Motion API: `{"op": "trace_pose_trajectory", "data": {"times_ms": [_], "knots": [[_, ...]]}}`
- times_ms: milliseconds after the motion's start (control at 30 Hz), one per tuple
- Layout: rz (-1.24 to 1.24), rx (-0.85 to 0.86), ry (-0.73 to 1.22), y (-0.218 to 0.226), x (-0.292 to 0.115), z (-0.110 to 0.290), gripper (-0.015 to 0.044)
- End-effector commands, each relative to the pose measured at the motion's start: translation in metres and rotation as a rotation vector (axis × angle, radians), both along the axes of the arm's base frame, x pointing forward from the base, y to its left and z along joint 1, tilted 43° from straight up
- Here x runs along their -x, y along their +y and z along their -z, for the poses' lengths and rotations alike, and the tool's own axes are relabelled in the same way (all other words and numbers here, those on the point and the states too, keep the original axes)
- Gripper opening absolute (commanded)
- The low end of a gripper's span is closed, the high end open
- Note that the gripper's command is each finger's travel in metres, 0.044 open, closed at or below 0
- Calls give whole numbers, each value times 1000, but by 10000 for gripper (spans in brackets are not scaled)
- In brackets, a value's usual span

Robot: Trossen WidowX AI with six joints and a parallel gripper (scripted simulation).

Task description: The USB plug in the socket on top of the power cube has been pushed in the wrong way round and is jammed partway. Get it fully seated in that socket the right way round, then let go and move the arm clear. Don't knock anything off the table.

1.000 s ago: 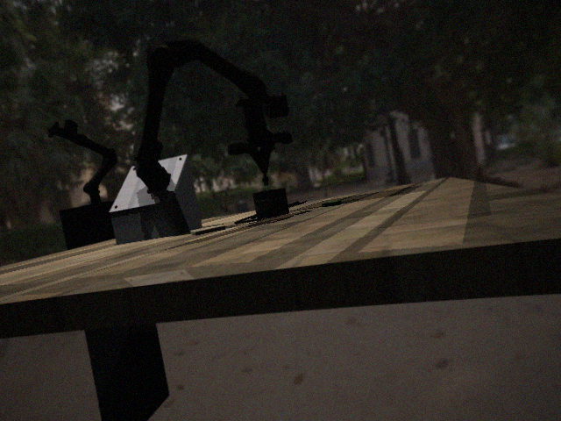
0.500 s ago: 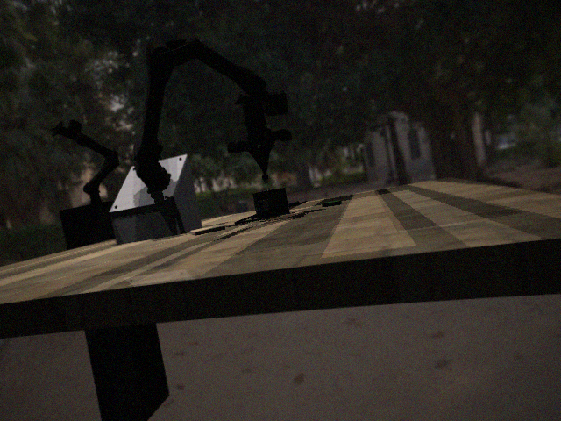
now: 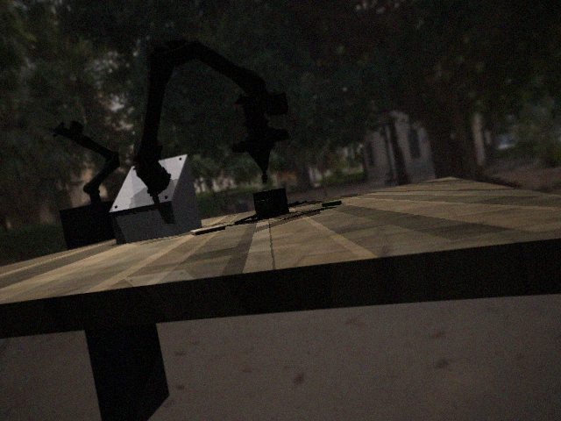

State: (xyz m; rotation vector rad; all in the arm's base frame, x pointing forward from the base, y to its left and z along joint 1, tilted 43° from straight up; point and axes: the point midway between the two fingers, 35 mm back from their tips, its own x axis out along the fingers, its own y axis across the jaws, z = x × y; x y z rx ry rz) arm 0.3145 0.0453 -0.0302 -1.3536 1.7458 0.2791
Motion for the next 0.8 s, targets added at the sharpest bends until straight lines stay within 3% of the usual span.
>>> {"op": "trace_pose_trajectory", "data": {"times_ms": [0,767], "knots": [[68,2,-58,-1,0,0,0],[516,12,-461,-1,0,0,0]]}}
